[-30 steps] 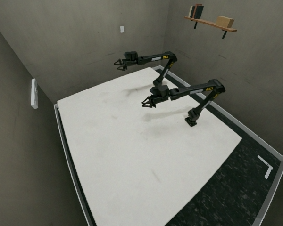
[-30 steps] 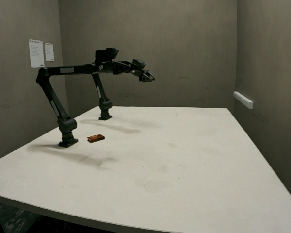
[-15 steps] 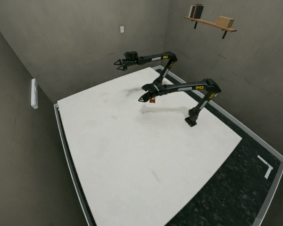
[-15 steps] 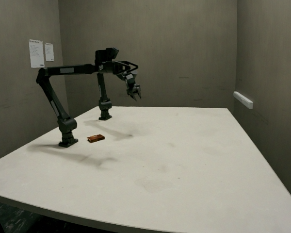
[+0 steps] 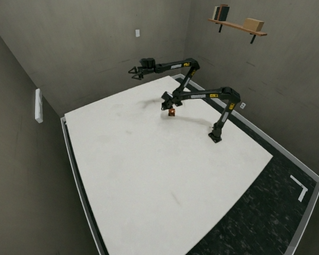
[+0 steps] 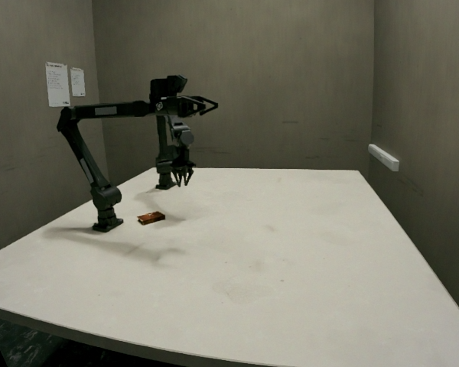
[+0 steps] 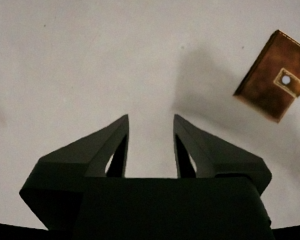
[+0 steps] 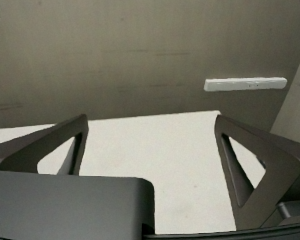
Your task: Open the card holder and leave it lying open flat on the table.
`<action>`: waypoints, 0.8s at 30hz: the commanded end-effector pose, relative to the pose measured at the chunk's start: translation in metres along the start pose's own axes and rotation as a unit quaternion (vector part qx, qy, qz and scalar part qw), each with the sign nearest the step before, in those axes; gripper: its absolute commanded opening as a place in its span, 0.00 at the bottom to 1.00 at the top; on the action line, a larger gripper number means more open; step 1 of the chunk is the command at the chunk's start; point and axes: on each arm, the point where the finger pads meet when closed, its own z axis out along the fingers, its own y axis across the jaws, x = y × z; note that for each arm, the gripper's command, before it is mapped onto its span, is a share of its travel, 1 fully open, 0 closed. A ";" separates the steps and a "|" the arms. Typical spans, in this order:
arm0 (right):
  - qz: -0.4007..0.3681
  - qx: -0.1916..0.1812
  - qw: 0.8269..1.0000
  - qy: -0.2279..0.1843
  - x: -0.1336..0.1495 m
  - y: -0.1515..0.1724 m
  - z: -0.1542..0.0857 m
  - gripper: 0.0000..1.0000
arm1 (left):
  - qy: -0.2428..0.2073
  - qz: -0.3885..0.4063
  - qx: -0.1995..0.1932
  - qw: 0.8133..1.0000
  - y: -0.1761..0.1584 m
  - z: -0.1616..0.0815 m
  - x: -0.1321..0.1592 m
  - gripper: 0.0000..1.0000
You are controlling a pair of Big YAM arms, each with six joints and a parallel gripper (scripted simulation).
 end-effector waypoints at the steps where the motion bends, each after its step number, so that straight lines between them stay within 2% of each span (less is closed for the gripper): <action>1: 0.000 0.000 1.000 -0.023 -0.026 0.000 -0.002 1.00 | 0.000 0.050 0.011 0.999 0.004 0.002 -0.026 0.34; 8: 0.000 0.000 1.000 -0.023 -0.026 0.000 -0.002 1.00 | 0.039 0.162 0.128 0.978 -0.089 0.050 -0.038 0.34; 12: 0.000 0.000 1.000 -0.023 -0.026 0.000 -0.002 1.00 | 0.050 0.202 0.171 0.963 -0.123 0.060 -0.041 0.34; 16: 0.000 0.000 1.000 -0.023 -0.026 0.000 -0.002 1.00 | 0.058 0.217 0.199 0.954 -0.145 0.069 -0.040 0.34; 18: 0.000 0.000 1.000 -0.023 -0.026 0.000 -0.002 1.00 | 0.058 0.217 0.199 0.954 -0.145 0.069 -0.040 0.34; 22: 0.000 0.000 1.000 -0.023 -0.026 0.000 -0.002 1.00 | 0.044 0.199 0.178 0.963 -0.129 0.052 -0.049 0.34; 23: 0.000 0.000 1.000 -0.023 -0.026 0.000 -0.002 1.00 | 0.067 0.206 0.211 0.953 -0.169 0.080 -0.028 0.34; 24: 0.000 0.000 1.000 -0.023 -0.026 0.000 -0.002 1.00 | 0.068 0.206 0.212 0.953 -0.169 0.080 -0.027 0.34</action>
